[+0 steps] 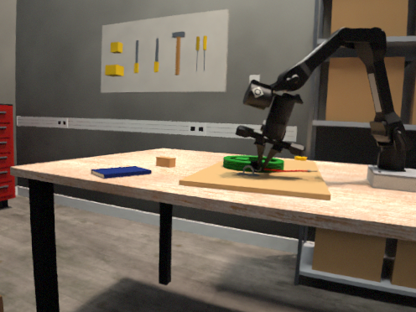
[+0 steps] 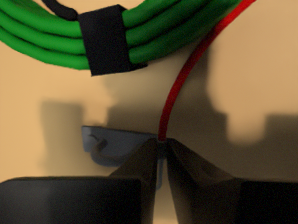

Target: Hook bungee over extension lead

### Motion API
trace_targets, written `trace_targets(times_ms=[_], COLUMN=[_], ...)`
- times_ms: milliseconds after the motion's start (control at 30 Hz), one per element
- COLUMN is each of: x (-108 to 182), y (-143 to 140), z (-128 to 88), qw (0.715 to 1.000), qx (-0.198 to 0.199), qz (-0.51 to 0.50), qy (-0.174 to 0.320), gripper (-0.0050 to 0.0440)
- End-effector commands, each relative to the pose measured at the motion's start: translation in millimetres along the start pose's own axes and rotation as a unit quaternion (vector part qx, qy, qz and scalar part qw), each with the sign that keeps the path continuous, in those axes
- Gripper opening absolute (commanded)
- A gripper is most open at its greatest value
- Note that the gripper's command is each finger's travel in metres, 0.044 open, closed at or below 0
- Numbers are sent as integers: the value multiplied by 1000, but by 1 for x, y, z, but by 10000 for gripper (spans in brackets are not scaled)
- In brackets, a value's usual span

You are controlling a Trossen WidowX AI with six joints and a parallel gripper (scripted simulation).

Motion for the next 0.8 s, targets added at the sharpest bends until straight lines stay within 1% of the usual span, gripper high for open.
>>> trace_targets(times_ms=[0,533,767], x=[1,2,1], y=[9,14,10], z=[-6,-1,-4], qw=[1000,1000,1000], qx=[-12,-12,-13], qz=[0,-2,0], qy=[5,6,4], gripper=[-50,-50,-50])
Point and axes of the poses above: the point midway between the two fingers, 35 mm back from their tips, its own z axis out along the fingers, its own y axis across the jaws, x = y × z, the point moved 7 cm from there along -z, back along the fingers, and after that the axes turned 2 degrees about z, right-handed, at the moved point
